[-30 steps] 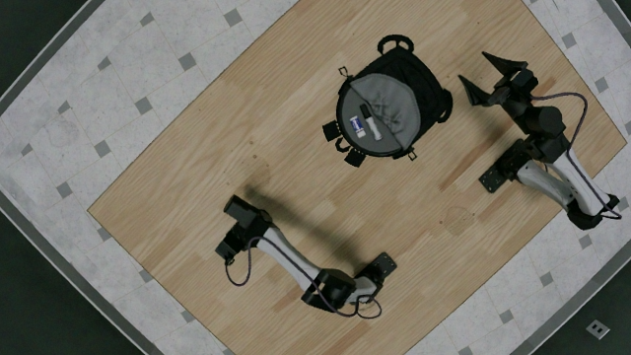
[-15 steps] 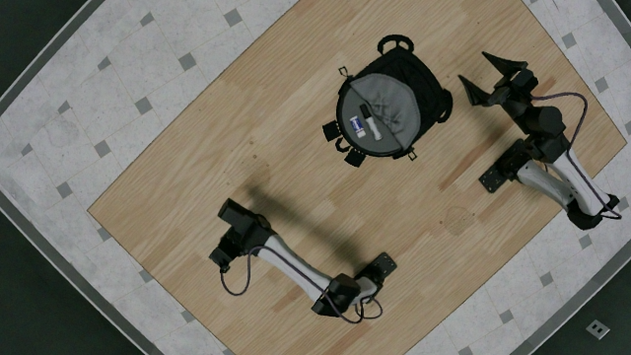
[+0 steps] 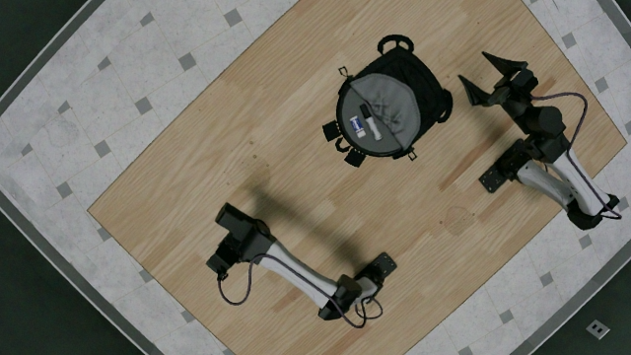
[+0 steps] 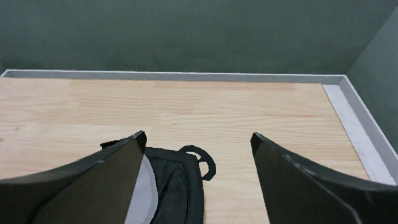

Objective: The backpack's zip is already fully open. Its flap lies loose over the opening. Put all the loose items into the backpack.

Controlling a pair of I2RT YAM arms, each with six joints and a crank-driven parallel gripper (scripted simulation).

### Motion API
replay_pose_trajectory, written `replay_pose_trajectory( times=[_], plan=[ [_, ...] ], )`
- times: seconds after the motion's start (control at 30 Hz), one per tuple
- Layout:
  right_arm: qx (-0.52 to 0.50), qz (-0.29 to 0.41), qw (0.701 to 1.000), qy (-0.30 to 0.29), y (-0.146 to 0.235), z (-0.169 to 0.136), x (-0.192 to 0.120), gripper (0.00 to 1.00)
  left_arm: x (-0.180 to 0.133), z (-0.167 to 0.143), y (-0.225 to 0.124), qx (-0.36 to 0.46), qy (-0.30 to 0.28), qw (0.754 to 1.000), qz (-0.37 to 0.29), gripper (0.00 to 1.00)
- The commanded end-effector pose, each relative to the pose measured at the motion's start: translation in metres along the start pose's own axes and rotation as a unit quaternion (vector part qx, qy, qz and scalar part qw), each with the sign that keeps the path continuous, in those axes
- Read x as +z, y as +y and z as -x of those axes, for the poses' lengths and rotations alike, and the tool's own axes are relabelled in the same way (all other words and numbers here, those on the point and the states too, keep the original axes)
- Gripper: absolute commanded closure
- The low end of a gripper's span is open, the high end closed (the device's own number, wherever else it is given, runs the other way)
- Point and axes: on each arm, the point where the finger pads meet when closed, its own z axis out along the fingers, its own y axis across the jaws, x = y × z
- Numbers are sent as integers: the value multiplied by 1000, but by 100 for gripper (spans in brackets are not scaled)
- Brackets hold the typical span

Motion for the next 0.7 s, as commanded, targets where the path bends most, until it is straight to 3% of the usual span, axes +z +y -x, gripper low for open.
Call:
replay_pose_trajectory(
  times=[0.0, 0.1, 0.27, 0.6, 0.67],
  plan=[
    [-1, 1, 1000, -7, 0, 5, -1, 10, -21, -5, 11, 24, 4, 1000, -11, 81],
    [-1, 1, 1000, -7, 0, 5, -1, 10, -27, -12, 4, 30, 3, 999, -32, 81],
    [-1, 1, 1000, -7, 0, 5, -1, 10, -59, -50, 0, 100, 5, 991, -91, 81],
    [-1, 1, 1000, -7, 0, 5, -1, 10, -123, -127, -8, 235, 8, 950, -205, 81],
    [-1, 1, 1000, -7, 0, 5, -1, 10, -123, -127, -8, 235, 8, 950, -205, 81]
  ],
)
